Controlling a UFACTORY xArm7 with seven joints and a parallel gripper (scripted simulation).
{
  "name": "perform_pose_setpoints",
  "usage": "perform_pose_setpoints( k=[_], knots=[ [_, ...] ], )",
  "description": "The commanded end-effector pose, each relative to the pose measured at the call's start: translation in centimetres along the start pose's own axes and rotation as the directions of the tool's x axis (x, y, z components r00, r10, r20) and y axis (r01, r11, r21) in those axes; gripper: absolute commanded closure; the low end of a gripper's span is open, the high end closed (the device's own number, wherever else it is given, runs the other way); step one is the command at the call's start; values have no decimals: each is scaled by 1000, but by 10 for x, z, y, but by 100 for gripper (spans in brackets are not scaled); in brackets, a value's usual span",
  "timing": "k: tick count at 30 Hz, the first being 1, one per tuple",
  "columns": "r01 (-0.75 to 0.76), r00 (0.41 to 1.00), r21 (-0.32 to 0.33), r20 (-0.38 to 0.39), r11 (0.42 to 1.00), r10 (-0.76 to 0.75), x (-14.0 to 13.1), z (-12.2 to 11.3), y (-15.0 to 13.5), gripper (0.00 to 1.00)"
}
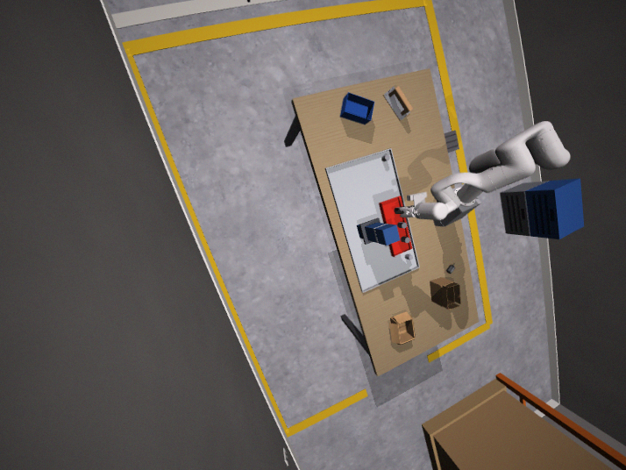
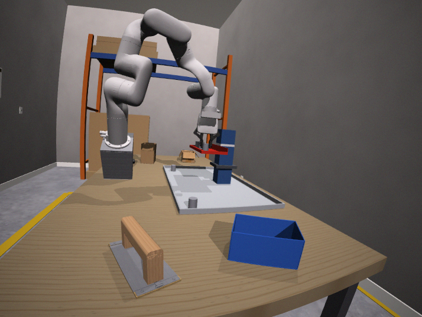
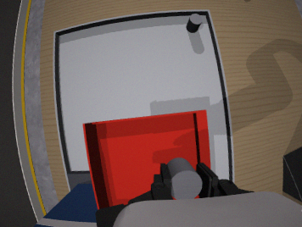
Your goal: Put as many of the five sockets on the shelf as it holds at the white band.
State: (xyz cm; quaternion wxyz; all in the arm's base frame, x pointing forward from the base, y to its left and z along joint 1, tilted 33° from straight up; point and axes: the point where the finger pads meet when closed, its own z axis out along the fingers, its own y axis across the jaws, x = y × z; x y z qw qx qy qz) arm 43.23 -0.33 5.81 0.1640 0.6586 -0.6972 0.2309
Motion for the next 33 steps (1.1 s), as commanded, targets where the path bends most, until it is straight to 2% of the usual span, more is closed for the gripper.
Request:
perform_pose_setpoints(
  k=[1, 3, 4, 33],
  knots=[
    [1, 1000, 3, 2, 1000, -1, -1, -1, -1, 100],
    [1, 1000, 3, 2, 1000, -1, -1, -1, -1, 100],
    [1, 1000, 3, 2, 1000, -1, -1, -1, -1, 48],
    [1, 1000, 3, 2, 1000, -1, -1, -1, -1, 48]
  ],
)
